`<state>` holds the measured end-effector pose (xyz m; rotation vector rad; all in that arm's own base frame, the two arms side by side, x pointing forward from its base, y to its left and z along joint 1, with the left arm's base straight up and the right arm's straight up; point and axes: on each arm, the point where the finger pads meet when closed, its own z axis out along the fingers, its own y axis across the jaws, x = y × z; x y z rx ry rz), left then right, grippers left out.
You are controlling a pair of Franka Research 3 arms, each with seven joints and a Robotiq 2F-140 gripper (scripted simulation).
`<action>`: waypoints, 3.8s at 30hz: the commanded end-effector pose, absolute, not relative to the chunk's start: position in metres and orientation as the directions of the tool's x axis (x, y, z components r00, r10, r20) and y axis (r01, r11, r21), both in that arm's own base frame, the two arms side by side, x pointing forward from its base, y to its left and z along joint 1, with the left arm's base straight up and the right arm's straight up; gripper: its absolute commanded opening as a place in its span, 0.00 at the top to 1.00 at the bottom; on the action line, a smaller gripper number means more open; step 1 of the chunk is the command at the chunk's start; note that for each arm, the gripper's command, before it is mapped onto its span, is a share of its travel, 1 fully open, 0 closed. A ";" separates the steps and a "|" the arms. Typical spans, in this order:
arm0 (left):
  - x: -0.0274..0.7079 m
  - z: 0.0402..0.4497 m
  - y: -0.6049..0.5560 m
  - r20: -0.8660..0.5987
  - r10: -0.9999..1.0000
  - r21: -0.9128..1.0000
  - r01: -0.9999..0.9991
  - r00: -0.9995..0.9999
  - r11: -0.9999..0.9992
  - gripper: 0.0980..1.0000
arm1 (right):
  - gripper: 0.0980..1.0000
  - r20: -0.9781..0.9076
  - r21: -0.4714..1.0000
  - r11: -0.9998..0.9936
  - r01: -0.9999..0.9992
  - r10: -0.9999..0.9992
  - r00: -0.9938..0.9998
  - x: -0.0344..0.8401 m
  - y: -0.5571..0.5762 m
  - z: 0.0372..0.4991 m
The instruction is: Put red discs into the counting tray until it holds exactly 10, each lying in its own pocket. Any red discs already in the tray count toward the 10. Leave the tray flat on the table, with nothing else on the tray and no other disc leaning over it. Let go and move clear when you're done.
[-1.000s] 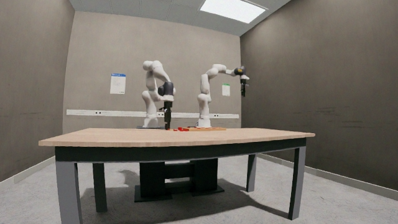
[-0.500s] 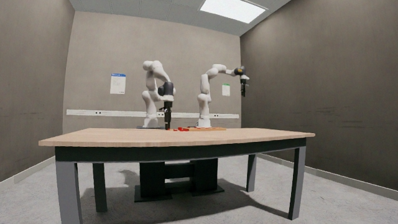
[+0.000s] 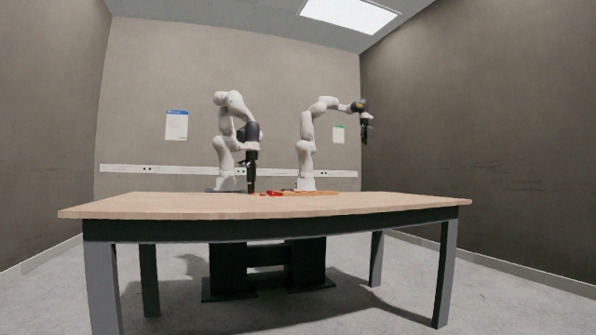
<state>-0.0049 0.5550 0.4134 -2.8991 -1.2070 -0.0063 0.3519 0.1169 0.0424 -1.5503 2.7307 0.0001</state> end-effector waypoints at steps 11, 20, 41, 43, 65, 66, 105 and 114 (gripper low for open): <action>-0.006 0.413 0.554 0.000 0.715 0.000 0.715 0.699 -0.699 0.00 | 1.00 0.000 0.000 0.513 -0.859 -0.859 -0.513 0.352 0.117 0.135; -0.006 0.413 0.554 0.000 0.715 0.000 0.715 0.699 -0.699 0.00 | 1.00 0.005 -0.002 0.512 -0.859 -0.859 -0.512 0.357 0.123 0.138; -0.006 0.413 0.554 0.000 0.715 0.000 0.715 0.699 -0.699 0.00 | 1.00 0.012 -0.008 0.507 -0.862 -0.862 -0.507 0.439 0.281 0.149; -0.006 0.413 0.554 0.000 0.715 0.000 0.715 0.699 -0.699 0.00 | 1.00 0.007 -0.005 0.509 -0.860 -0.860 -0.509 0.443 0.295 0.149; -0.006 0.413 0.554 0.000 0.715 0.000 0.715 0.699 -0.699 0.00 | 1.00 0.000 0.000 0.512 -0.859 -0.859 -0.512 0.447 0.310 0.065; -0.006 0.413 0.554 0.000 0.715 0.000 0.715 0.699 -0.699 0.00 | 1.00 0.000 0.000 0.512 -0.859 -0.859 -0.512 0.447 0.310 0.065; -0.006 0.413 0.554 0.000 0.715 0.000 0.715 0.699 -0.699 0.00 | 0.76 0.000 0.001 0.512 -0.859 -0.859 -0.512 0.447 0.310 0.050; -0.006 0.413 0.554 0.000 0.715 0.000 0.715 0.699 -0.699 0.00 | 0.76 -0.001 0.001 0.511 -0.859 -0.859 -0.511 0.446 0.311 0.135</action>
